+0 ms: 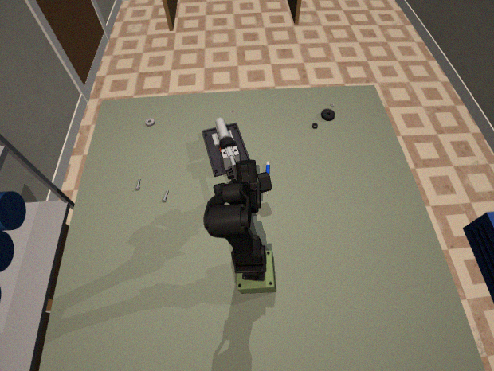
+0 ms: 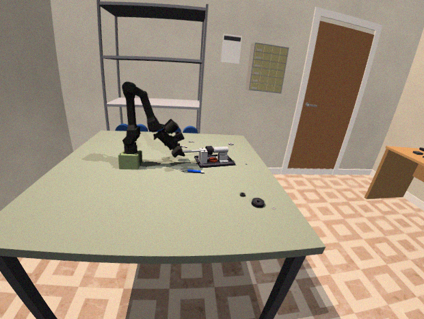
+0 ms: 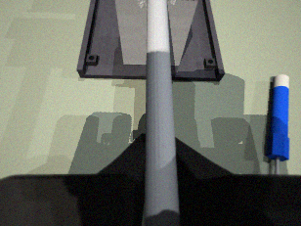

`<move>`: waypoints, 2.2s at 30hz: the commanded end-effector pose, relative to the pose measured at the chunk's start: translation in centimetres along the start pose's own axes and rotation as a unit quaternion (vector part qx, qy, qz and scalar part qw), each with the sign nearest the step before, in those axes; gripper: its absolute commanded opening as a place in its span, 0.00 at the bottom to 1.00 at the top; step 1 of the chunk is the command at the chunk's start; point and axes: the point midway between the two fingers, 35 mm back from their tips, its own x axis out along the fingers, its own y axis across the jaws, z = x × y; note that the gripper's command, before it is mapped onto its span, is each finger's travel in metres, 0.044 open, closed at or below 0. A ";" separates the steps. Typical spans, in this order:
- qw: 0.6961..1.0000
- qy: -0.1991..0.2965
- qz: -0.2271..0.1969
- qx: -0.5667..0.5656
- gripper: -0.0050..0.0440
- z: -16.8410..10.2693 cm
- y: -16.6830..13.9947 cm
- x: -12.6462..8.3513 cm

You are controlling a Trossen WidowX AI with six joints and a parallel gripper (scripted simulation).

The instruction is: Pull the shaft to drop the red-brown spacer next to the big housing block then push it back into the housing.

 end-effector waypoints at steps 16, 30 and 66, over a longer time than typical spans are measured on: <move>1.000 -0.015 -0.002 -0.005 0.00 1.3 -0.2 0.0; 1.000 -0.014 -0.002 -0.005 0.00 1.3 -0.2 0.0; 1.000 -0.015 -0.002 -0.005 0.00 1.1 -0.1 -0.4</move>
